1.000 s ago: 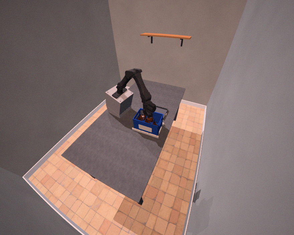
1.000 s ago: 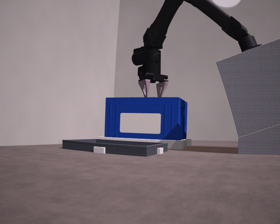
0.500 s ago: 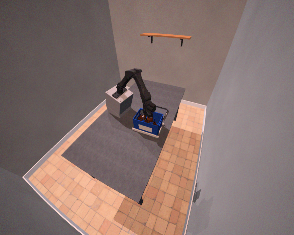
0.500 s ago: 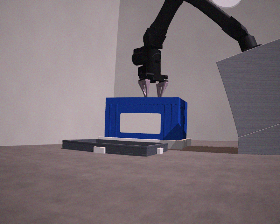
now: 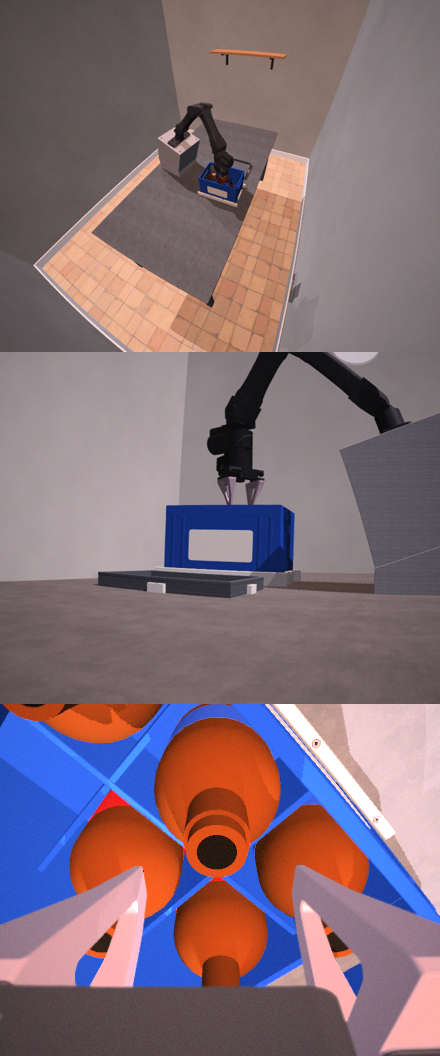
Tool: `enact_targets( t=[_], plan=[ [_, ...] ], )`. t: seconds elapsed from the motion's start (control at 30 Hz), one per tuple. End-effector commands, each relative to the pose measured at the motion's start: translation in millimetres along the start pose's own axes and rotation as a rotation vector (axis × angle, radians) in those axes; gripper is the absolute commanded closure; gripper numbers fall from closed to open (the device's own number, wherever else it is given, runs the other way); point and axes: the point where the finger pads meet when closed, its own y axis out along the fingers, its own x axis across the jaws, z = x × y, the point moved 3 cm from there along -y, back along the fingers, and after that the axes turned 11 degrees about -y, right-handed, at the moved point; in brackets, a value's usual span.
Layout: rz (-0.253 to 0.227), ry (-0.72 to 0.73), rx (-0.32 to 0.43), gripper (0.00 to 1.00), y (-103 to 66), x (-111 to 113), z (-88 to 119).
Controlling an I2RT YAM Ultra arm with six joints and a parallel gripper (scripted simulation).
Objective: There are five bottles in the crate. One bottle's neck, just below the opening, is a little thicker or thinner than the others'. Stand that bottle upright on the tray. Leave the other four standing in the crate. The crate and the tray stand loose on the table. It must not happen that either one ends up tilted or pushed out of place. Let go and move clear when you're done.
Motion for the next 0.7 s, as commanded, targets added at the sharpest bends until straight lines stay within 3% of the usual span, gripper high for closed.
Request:
enact_targets(
  t=[0.0, 0.27, 0.33, 0.67],
  plan=[
    [-0.002, -0.01, -0.037, 0.39, -4.5, 6.7, -12.2],
    [-0.001, -0.01, -0.034, 0.39, -3.9, 6.7, -11.8],
    [-0.006, -0.011, -0.056, 0.39, -13.7, 8.4, -15.6],
    [0.003, -0.004, -0.022, 0.39, -5.0, 4.7, -10.8]
  ],
)
